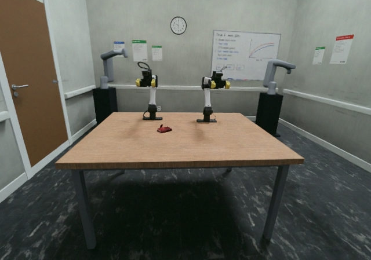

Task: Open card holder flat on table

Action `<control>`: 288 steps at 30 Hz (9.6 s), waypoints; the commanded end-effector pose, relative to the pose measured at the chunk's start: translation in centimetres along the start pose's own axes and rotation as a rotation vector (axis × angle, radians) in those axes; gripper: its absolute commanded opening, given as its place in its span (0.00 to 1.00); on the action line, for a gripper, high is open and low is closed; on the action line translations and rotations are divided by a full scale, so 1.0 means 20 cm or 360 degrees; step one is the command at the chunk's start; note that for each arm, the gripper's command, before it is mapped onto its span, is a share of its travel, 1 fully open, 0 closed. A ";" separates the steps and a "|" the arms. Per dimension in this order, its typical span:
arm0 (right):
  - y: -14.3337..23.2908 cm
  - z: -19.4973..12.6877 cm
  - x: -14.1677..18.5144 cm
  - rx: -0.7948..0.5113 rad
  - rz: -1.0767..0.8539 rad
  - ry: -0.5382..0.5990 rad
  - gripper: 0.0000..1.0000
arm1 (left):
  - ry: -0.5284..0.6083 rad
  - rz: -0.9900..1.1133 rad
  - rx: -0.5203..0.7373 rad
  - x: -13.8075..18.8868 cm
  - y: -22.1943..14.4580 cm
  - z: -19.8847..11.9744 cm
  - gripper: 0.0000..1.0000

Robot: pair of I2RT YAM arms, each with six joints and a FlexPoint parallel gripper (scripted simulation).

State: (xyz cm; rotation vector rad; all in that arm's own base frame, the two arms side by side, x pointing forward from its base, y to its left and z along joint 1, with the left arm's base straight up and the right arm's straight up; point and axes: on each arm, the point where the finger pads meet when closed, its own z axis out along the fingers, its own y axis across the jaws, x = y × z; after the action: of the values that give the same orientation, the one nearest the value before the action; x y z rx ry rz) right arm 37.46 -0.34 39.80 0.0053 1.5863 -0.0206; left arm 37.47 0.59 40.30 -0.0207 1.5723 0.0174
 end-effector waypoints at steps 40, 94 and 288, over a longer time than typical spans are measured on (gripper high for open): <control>0.25 -0.34 0.70 0.0094 0.0066 0.1043 1.00 | 0.0600 0.0179 0.0880 0.21 -0.87 -0.48 1.00; 0.68 -0.28 1.47 -0.1026 -0.0204 0.0654 0.39 | 0.0981 0.0616 0.1694 0.43 -1.20 -1.32 1.00; 0.83 0.00 1.41 -0.0886 -0.0470 0.1636 0.61 | 0.0841 0.0363 0.1336 0.38 -1.17 -0.99 1.00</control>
State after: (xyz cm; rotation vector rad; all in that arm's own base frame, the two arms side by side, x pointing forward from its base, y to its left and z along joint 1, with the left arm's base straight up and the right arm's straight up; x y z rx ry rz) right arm 38.37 16.16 11.88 -0.7287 2.3983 0.2693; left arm 17.55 -23.57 30.99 0.9288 2.0112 -0.5029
